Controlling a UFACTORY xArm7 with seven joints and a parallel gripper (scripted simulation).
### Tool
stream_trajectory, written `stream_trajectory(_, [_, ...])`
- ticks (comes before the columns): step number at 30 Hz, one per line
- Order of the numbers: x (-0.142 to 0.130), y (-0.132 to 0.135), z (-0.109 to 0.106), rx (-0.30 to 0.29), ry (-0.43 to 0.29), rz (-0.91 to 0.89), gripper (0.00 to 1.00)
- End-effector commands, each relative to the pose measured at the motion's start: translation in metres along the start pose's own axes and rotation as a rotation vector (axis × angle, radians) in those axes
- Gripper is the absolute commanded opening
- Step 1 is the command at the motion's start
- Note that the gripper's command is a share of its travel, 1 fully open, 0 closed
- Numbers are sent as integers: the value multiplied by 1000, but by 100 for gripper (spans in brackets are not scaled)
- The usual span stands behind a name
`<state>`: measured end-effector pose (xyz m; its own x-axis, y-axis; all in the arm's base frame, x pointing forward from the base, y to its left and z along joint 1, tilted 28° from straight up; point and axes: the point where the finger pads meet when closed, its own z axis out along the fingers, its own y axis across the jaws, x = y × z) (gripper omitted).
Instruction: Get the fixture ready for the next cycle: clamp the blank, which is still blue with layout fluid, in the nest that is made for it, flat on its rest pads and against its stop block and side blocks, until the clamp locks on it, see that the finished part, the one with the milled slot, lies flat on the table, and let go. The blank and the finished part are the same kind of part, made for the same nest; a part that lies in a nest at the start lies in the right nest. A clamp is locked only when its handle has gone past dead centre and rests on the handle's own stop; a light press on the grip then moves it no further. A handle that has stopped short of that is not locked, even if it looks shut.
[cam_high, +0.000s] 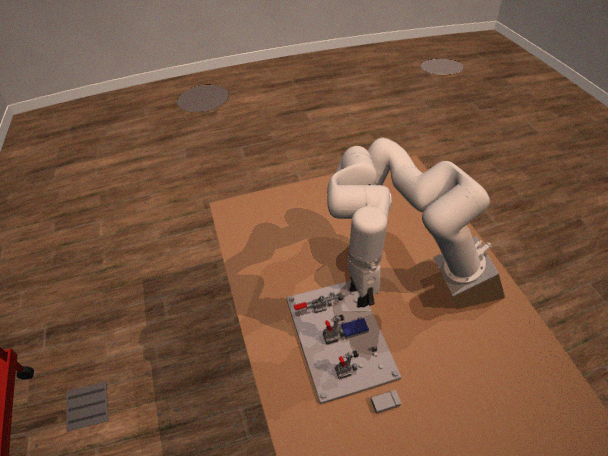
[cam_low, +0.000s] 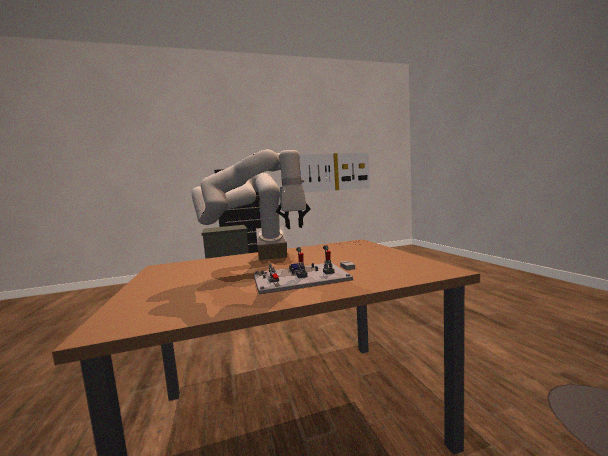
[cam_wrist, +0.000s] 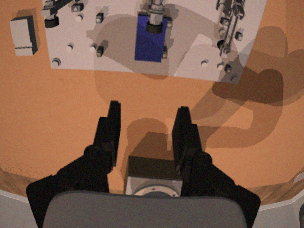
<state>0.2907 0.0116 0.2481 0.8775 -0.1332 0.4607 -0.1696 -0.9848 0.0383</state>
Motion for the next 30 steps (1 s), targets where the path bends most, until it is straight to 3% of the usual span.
stream_trajectory(1, [0,1,-1,0,2,-2,47])
stream_trajectory(10, [0,1,3,0,2,-2,47])
stream_trajectory(22, [0,1,58,0,2,-2,47])
stream_trajectory(30, [11,1,59,0,2,-2,47])
